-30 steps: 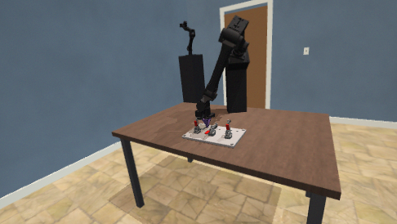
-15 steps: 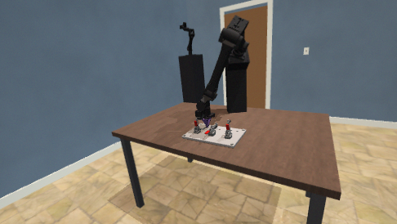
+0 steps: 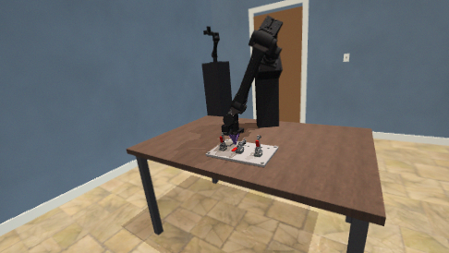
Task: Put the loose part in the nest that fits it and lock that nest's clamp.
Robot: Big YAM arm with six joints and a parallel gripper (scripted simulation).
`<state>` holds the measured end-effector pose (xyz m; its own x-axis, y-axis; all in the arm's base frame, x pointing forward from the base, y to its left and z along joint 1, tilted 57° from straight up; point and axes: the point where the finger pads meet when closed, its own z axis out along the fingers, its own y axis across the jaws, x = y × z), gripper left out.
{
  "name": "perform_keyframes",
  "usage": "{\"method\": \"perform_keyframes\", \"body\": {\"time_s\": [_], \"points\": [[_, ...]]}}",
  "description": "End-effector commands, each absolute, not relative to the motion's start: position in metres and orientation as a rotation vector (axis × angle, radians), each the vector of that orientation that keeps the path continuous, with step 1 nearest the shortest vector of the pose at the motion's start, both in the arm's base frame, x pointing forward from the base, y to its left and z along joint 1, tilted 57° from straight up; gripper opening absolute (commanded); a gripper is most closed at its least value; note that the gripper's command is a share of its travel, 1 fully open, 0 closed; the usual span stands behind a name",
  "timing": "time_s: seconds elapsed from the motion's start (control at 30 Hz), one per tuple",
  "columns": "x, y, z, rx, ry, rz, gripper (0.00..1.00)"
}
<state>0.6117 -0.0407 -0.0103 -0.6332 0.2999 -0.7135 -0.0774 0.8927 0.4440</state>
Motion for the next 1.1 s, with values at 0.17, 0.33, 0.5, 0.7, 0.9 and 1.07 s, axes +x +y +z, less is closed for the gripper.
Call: {"method": "perform_keyframes", "body": {"time_s": [0.17, 0.33, 0.5, 0.7, 0.9, 1.07], "points": [[0.602, -0.041, -0.003, 0.180, 2.181, 0.557, 0.00], [0.587, -0.051, 0.001, 0.175, 2.199, 0.550, 0.00], [0.575, -0.056, 0.009, 0.174, 2.199, 0.550, 0.00], [0.569, -0.058, 0.014, 0.174, 2.198, 0.550, 0.00], [0.567, -0.058, 0.003, 0.183, 2.215, 0.556, 0.00], [0.567, -0.058, 0.003, 0.183, 2.215, 0.555, 0.00]]}}
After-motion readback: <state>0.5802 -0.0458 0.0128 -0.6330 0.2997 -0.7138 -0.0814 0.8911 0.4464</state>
